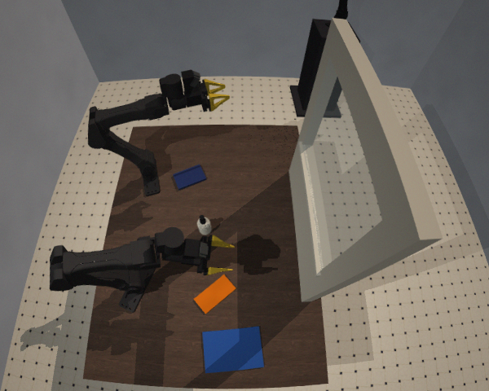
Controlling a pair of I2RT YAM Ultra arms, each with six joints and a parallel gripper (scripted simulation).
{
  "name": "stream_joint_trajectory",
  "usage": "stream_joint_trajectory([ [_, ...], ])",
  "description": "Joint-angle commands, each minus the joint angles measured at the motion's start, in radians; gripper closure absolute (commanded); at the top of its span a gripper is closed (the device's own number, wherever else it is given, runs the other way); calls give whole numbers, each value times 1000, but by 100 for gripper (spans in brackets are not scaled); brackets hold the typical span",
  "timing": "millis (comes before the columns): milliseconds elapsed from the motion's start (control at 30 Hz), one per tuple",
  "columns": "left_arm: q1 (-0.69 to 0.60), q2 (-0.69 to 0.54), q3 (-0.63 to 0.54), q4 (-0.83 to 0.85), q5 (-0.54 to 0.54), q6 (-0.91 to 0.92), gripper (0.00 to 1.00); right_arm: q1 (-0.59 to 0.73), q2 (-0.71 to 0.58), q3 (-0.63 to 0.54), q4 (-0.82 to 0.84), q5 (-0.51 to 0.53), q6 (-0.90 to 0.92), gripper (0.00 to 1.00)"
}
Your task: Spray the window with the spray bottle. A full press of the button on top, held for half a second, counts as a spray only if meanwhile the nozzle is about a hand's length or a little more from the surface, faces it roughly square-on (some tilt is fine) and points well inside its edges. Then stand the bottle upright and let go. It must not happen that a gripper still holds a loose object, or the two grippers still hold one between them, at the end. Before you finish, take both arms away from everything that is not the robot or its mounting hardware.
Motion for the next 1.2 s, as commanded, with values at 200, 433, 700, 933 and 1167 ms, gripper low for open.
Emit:
stream_joint_trajectory([
  [200, 2, -1, 24, -8, -2, -4, 35, 146, 15, -58, 7, 98, 68, 31],
  [433, 2, -1, 24, -8, -2, -4, 35, 294, 21, -121, -8, 165, 113, 31],
  [700, 2, -1, 24, -8, -2, -4, 35, 472, 21, -195, -5, 254, 179, 31],
  [933, 2, -1, 24, -8, -2, -4, 35, 588, 35, -245, -7, 307, 214, 31],
  [1167, 2, -1, 24, -8, -2, -4, 35, 763, 37, -317, -4, 394, 276, 31],
])
